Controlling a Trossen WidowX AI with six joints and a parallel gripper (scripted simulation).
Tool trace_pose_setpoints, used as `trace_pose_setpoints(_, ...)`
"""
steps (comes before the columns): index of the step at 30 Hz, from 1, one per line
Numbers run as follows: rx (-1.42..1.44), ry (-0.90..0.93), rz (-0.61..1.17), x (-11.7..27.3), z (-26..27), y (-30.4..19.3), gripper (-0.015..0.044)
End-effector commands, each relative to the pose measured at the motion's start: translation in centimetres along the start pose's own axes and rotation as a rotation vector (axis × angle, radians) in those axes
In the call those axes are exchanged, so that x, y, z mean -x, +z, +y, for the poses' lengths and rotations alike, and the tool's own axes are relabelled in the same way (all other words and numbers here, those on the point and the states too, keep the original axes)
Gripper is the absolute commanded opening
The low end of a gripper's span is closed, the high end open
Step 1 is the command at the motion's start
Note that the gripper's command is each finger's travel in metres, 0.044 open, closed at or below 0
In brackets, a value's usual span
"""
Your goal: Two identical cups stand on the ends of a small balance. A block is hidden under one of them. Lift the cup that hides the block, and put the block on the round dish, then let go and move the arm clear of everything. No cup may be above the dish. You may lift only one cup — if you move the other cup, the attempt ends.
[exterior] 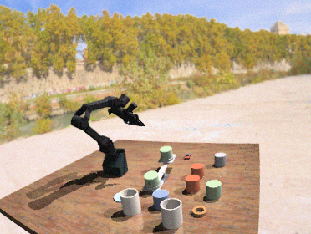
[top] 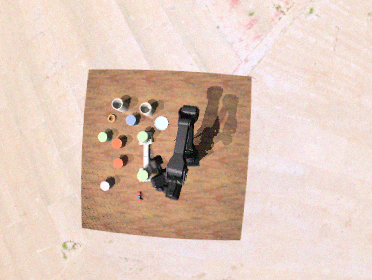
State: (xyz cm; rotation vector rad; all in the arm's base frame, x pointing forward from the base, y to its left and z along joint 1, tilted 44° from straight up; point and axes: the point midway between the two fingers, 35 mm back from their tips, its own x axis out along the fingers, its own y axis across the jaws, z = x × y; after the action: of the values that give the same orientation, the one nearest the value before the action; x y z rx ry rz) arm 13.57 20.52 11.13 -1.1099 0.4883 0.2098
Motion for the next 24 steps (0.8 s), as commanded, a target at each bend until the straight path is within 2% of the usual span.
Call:
trace_pose_setpoints(1,-0.103,-0.015,0.070,-1.1,-1.7,-1.7,0.0440)
trace_pose_setpoints(10,-0.338,-0.065,0.207,-2.8,-5.1,-5.6,0.0440)
trace_pose_setpoints(17,-0.361,-0.069,0.222,-3.0,-5.3,-5.7,0.0440)
trace_pose_setpoints(24,-0.517,-0.101,0.316,-4.4,-6.5,-5.5,0.0440)
